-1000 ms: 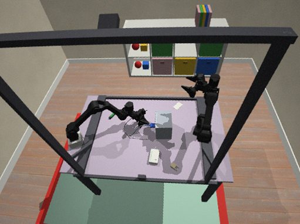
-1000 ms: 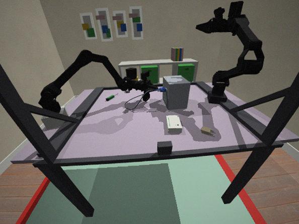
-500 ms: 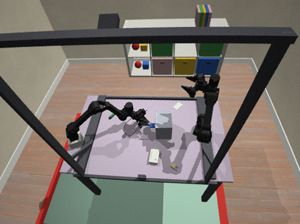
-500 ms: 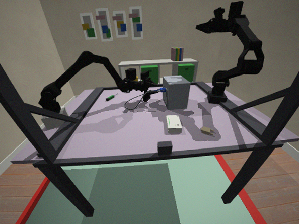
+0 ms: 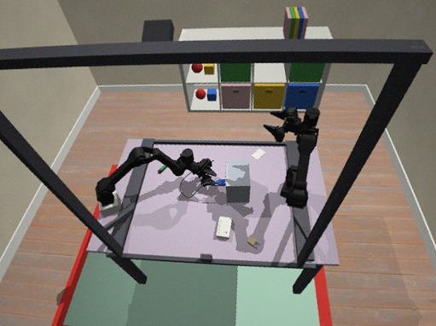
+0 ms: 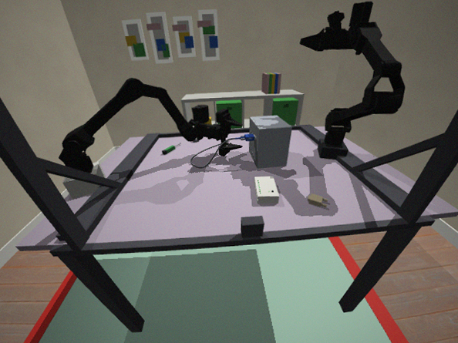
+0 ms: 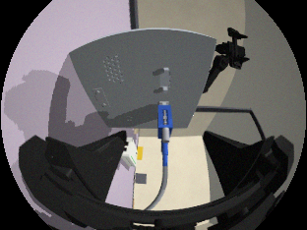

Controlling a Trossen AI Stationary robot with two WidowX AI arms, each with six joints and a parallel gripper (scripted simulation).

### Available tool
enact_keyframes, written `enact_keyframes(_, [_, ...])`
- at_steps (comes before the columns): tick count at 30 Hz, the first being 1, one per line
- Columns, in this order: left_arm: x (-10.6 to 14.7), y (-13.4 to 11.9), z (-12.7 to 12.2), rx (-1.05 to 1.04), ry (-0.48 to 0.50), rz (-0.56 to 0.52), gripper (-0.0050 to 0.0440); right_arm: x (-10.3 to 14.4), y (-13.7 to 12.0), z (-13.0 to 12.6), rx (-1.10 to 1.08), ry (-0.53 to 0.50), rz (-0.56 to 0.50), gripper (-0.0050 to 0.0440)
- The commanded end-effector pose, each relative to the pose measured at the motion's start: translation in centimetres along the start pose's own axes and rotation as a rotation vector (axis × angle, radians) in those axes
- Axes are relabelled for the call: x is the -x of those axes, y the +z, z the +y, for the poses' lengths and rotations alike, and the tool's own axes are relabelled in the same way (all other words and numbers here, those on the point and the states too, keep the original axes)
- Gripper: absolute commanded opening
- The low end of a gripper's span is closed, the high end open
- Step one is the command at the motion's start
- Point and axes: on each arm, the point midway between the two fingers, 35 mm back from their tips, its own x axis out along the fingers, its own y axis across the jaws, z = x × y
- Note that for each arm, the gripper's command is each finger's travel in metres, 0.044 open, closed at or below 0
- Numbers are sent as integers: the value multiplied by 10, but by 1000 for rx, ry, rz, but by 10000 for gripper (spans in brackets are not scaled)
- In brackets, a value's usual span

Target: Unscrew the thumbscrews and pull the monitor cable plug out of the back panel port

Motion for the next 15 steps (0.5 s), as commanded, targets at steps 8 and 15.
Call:
enact_keyframes(8, [-4, 6, -17, -104, 32, -21, 440, 0, 3, 1, 6, 1, -1, 440])
enact_keyframes(15, [-8, 8, -27, -357, 175, -47, 440, 0, 3, 1, 6, 1, -1, 440])
